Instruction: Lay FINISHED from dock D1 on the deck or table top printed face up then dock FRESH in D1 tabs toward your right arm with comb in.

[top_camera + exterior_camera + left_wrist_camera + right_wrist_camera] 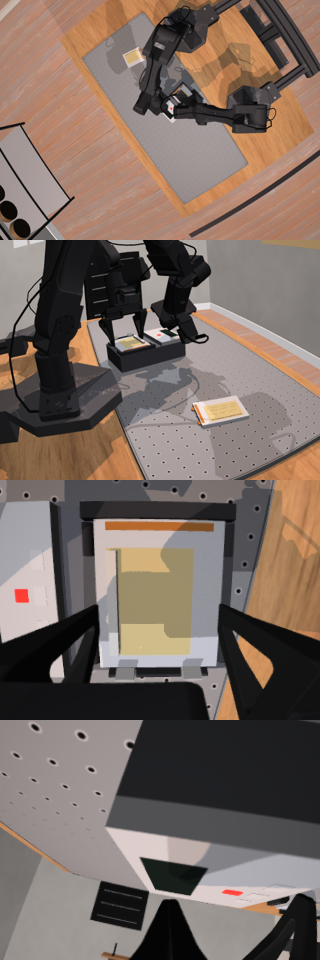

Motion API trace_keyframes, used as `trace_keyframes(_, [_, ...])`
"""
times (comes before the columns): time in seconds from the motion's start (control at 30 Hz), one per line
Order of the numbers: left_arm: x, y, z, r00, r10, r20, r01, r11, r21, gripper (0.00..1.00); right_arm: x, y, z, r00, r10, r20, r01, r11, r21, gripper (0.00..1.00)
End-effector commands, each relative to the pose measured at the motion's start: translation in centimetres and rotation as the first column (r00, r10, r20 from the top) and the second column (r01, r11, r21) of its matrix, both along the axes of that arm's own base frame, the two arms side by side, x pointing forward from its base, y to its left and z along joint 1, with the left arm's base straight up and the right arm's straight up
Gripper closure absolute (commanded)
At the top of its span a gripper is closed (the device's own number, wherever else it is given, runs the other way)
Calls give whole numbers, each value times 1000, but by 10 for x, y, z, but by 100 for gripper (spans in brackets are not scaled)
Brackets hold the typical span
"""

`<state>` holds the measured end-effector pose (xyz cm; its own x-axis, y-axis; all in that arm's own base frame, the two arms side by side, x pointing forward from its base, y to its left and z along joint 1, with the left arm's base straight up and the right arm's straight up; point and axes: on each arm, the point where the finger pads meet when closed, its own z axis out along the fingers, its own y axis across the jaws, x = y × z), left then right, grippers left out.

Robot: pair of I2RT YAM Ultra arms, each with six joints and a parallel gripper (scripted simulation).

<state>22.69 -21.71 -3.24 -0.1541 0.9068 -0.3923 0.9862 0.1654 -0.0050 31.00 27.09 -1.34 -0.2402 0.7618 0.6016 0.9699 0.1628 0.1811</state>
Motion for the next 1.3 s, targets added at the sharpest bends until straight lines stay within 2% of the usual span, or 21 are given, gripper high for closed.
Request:
trace_keyframes(0.0, [3, -3, 3, 1000, 1, 11, -1, 1000, -11, 100, 2, 0, 20, 1000, 6, 25, -7, 1000, 29, 100])
trace_keyframes(1.27, [3, -3, 3, 1000, 1, 11, -1, 1000, -11, 100, -5, -8, 17, 1000, 3, 1, -3, 1000, 17, 100])
